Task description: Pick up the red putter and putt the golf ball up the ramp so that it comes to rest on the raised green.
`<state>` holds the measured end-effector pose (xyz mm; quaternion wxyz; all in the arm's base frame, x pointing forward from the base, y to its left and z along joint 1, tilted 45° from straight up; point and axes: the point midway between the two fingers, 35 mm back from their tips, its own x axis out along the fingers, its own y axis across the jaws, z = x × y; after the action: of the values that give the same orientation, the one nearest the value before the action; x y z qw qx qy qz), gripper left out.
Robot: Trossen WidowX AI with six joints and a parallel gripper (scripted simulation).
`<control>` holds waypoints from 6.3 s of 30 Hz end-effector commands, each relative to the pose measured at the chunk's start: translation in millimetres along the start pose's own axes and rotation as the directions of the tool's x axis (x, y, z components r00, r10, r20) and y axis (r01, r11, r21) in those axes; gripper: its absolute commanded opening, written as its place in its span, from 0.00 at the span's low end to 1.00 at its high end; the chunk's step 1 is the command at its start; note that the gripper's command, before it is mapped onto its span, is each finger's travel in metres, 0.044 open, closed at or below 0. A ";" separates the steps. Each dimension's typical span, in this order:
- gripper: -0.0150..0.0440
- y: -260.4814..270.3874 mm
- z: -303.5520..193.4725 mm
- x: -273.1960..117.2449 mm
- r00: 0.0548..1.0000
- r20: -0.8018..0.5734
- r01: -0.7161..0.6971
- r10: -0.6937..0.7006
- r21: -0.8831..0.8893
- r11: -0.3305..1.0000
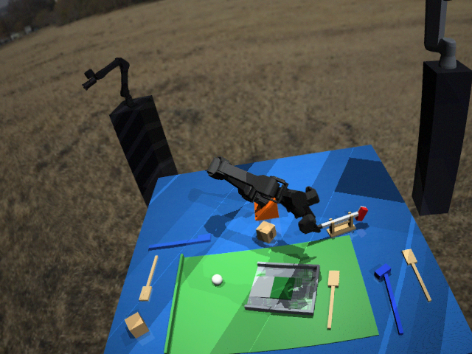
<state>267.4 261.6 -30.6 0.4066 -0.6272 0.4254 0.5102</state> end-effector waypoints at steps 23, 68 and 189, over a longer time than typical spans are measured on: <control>1.00 86.3 -35.2 60.5 0.924 -0.345 -0.199 0.166 -0.063 0.978; 0.60 90.5 -59.8 96.8 0.926 -0.341 -0.195 0.163 -0.060 0.979; 0.25 149.9 -315.8 -211.5 0.801 -0.593 0.588 0.086 0.751 -0.301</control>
<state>191.4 -49.9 221.6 0.7422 -0.2386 0.5665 -0.2670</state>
